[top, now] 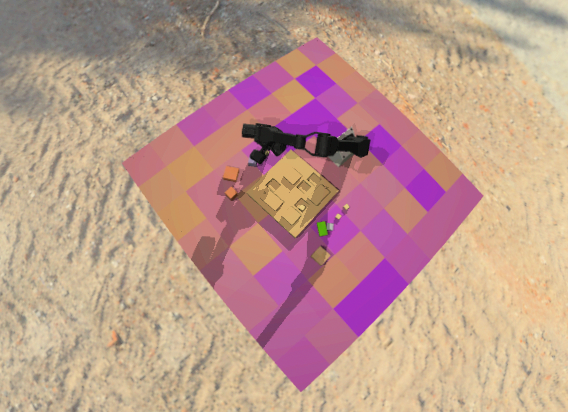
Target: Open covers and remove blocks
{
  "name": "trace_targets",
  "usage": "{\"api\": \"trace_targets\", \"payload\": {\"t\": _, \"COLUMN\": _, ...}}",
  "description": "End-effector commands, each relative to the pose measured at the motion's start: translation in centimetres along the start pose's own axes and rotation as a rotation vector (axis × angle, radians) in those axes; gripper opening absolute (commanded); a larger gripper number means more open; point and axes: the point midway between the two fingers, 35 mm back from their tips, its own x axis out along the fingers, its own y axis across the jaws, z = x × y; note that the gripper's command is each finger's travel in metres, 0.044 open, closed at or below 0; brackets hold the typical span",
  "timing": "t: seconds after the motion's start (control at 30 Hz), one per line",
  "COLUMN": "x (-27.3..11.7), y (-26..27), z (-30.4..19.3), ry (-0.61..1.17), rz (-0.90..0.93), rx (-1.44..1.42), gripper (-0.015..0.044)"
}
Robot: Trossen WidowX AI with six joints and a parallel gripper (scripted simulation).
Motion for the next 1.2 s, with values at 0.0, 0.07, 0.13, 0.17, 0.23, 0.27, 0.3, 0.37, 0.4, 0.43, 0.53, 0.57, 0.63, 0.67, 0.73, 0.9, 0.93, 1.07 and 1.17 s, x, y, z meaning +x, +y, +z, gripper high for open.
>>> {"api": "trace_targets", "payload": {"t": 0.0, "x": -0.1, "y": 0.0, "z": 0.0, "ry": 0.0, "rz": 0.0, "rx": -0.001, "gripper": 0.0421}}
{"api": "trace_targets", "payload": {"t": 0.07, "x": -0.5, "y": -0.1, "z": 0.0, "ry": 0.001, "rz": -0.001, "rx": 0.0, "gripper": 0.044}}
{"api": "trace_targets", "payload": {"t": 0.13, "x": -1.1, "y": -0.1, "z": -0.1, "ry": 0.001, "rz": -0.001, "rx": 0.0, "gripper": 0.044}}
{"api": "trace_targets", "payload": {"t": 0.17, "x": -1.4, "y": -0.1, "z": -0.1, "ry": 0.002, "rz": -0.001, "rx": 0.0, "gripper": 0.044}}
{"api": "trace_targets", "payload": {"t": 0.23, "x": -2.1, "y": -0.1, "z": -0.2, "ry": 0.002, "rz": -0.001, "rx": 0.001, "gripper": 0.044}}
{"api": "trace_targets", "payload": {"t": 0.27, "x": -2.4, "y": -0.1, "z": -0.2, "ry": 0.002, "rz": -0.002, "rx": 0.001, "gripper": 0.044}}
{"api": "trace_targets", "payload": {"t": 0.3, "x": -2.7, "y": -0.1, "z": -0.2, "ry": 0.002, "rz": -0.002, "rx": 0.001, "gripper": 0.044}}
{"api": "trace_targets", "payload": {"t": 0.37, "x": -3.4, "y": -0.1, "z": -0.2, "ry": 0.003, "rz": -0.002, "rx": 0.003, "gripper": 0.044}}
{"api": "trace_targets", "payload": {"t": 0.4, "x": -3.7, "y": -0.1, "z": -0.2, "ry": 0.003, "rz": -0.003, "rx": 0.003, "gripper": 0.044}}
{"api": "trace_targets", "payload": {"t": 0.43, "x": -4.0, "y": -0.1, "z": -0.2, "ry": 0.003, "rz": -0.003, "rx": 0.004, "gripper": 0.044}}
{"api": "trace_targets", "payload": {"t": 0.53, "x": -5.0, "y": -0.1, "z": -0.2, "ry": 0.004, "rz": -0.004, "rx": 0.004, "gripper": 0.044}}
{"api": "trace_targets", "payload": {"t": 0.57, "x": -5.3, "y": -0.1, "z": -0.2, "ry": 0.004, "rz": -0.004, "rx": 0.004, "gripper": 0.044}}
{"api": "trace_targets", "payload": {"t": 0.63, "x": -6.0, "y": 0.0, "z": -0.2, "ry": 0.003, "rz": -0.004, "rx": 0.004, "gripper": 0.044}}
{"api": "trace_targets", "payload": {"t": 0.67, "x": -6.3, "y": 0.0, "z": -0.2, "ry": 0.003, "rz": -0.004, "rx": 0.004, "gripper": 0.044}}
{"api": "trace_targets", "payload": {"t": 0.73, "x": -6.9, "y": 0.0, "z": -0.1, "ry": 0.003, "rz": -0.005, "rx": 0.004, "gripper": 0.044}}
{"api": "trace_targets", "payload": {"t": 0.9, "x": -7.7, "y": 0.1, "z": -0.1, "ry": 0.002, "rz": -0.005, "rx": 0.004, "gripper": 0.044}}
{"api": "trace_targets", "payload": {"t": 0.93, "x": -7.7, "y": 0.0, "z": 0.0, "ry": 0.002, "rz": -0.005, "rx": 0.008, "gripper": 0.0414}}
{"api": "trace_targets", "payload": {"t": 1.07, "x": -8.1, "y": -1.5, "z": 1.2, "ry": 0.01, "rz": -0.003, "rx": 0.104, "gripper": 0.0309}}
{"api": "trace_targets", "payload": {"t": 1.17, "x": -8.4, "y": -2.8, "z": 2.4, "ry": 0.017, "rz": -0.003, "rx": 0.189, "gripper": 0.023}}
